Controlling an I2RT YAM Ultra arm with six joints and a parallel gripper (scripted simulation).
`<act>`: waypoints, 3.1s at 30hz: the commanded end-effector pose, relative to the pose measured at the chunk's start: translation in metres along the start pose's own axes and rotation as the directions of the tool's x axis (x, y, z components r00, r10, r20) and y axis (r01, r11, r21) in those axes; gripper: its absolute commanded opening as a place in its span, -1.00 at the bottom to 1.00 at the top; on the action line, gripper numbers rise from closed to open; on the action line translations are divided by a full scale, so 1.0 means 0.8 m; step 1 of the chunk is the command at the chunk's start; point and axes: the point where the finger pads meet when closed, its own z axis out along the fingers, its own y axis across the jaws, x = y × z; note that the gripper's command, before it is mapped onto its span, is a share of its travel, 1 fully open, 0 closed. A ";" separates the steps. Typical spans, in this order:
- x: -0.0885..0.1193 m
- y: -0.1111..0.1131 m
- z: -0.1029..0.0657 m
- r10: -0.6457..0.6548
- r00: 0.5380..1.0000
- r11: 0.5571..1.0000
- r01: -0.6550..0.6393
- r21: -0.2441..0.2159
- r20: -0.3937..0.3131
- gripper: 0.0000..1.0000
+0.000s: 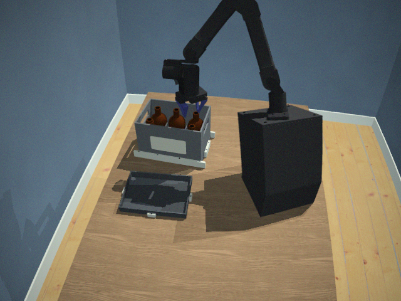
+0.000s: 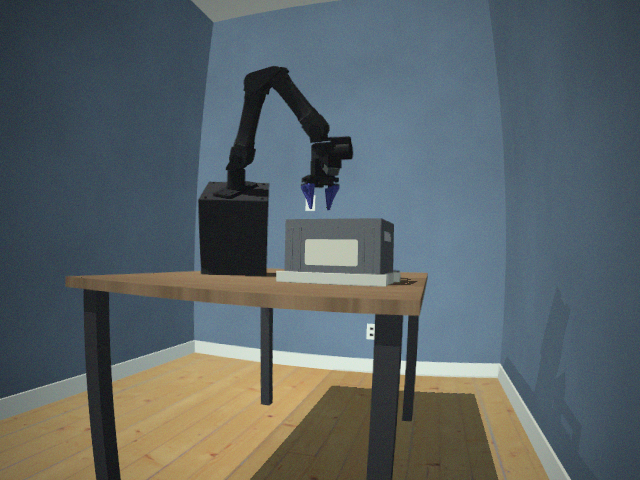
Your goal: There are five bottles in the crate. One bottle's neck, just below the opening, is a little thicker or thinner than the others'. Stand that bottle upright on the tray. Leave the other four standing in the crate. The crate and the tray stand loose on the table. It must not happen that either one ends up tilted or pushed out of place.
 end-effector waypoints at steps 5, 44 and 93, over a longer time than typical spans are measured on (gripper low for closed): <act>-0.008 0.008 -0.025 0.004 1.000 1.000 -0.003 -0.015 0.023 0.21; -0.008 0.008 -0.025 0.001 1.000 1.000 -0.001 -0.015 0.024 -1.00; -0.158 0.155 -0.012 -0.011 1.000 1.000 0.011 0.008 0.000 -1.00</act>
